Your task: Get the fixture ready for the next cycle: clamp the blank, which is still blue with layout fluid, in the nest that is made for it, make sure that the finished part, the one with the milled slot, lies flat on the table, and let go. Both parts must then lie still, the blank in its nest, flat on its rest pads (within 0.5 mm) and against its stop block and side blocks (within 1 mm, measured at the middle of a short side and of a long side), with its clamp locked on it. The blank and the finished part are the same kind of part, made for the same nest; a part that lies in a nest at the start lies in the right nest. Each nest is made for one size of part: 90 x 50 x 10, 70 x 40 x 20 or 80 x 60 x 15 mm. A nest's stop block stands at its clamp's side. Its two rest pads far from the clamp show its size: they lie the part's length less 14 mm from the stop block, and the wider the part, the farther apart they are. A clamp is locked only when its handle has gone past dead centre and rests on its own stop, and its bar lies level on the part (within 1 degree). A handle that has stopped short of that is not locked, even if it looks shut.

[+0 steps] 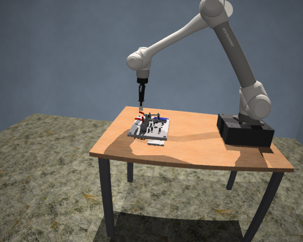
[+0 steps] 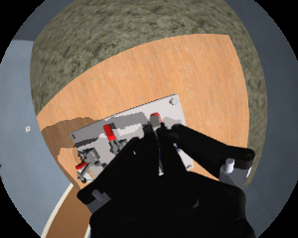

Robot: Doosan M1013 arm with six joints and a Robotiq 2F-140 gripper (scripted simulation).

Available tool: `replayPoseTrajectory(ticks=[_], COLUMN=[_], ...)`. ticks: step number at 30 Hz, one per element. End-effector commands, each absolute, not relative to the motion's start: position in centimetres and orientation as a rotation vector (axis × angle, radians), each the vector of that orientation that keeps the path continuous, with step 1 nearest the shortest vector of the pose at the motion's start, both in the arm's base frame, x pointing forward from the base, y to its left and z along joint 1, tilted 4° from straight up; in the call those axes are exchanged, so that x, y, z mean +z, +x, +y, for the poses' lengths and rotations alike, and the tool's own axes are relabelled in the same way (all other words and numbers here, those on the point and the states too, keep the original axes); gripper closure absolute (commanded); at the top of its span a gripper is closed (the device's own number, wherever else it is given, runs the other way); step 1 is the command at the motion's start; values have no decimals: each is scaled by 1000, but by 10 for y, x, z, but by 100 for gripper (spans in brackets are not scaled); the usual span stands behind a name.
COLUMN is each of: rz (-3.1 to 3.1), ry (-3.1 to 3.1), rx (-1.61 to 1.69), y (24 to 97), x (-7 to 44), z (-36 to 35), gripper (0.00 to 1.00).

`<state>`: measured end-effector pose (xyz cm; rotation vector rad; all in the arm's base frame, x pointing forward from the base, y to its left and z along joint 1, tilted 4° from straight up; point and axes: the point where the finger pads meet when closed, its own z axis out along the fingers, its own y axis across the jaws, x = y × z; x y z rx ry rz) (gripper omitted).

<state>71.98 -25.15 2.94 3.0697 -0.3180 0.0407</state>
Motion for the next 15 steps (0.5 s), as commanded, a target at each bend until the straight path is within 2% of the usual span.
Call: replayPoseTrajectory(ticks=[1, 15], rz=[-318, -318], ry=[3070, 3070], rx=[41, 41], y=[720, 720], x=[30, 28], z=[-251, -252], gripper=[100, 100])
